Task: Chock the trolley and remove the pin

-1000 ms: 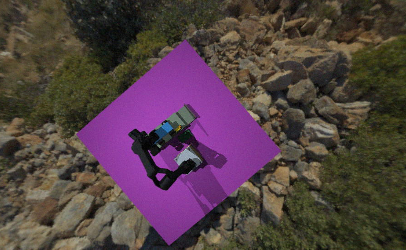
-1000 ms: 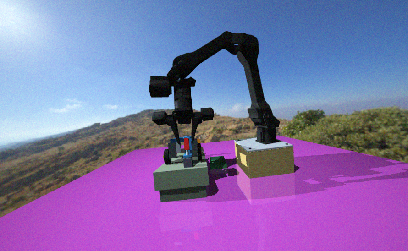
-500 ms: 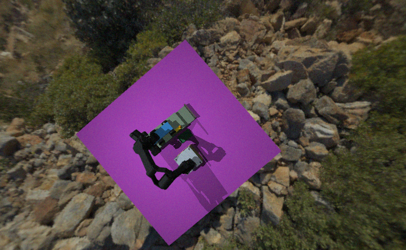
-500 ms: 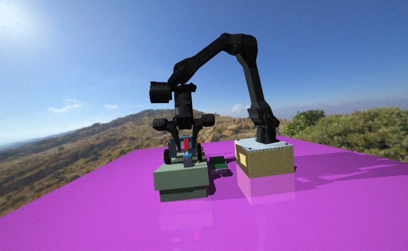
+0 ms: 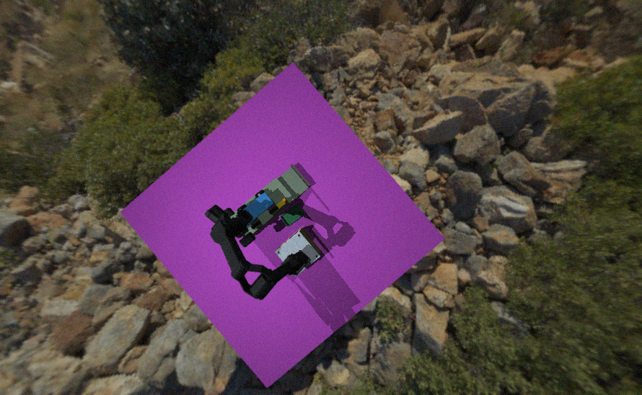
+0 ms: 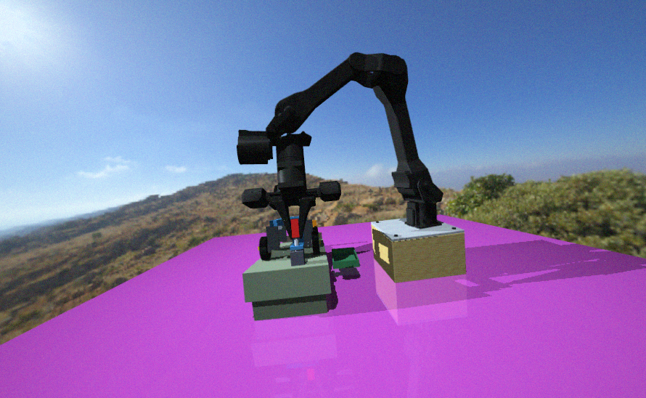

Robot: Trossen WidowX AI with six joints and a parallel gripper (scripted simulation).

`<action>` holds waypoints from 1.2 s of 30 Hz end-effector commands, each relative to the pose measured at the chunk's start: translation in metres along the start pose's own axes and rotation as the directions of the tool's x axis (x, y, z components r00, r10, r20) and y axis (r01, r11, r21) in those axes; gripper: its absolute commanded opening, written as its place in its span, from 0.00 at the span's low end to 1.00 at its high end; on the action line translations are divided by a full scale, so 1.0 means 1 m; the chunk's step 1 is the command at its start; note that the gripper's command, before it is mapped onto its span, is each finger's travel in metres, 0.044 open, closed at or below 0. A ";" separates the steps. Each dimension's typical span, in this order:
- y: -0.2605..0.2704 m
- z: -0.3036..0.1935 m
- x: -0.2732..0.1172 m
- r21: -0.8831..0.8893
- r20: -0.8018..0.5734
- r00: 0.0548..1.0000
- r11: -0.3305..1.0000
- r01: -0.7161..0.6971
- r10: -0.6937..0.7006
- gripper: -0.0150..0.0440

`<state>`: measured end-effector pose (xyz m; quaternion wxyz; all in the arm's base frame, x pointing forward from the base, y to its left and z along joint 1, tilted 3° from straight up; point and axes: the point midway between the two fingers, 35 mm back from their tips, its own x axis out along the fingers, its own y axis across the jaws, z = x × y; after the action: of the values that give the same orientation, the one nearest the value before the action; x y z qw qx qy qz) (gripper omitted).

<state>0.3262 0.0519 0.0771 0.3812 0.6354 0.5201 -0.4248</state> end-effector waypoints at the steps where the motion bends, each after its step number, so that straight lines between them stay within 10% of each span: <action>1: 0.001 0.000 -0.001 -0.001 0.000 1.000 1.000 -0.004 0.004 0.25; 36: -0.002 -0.003 -0.033 0.004 0.001 1.000 1.000 0.000 0.000 0.25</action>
<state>0.3212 0.0433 0.1042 0.3794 0.6351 0.5165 -0.4312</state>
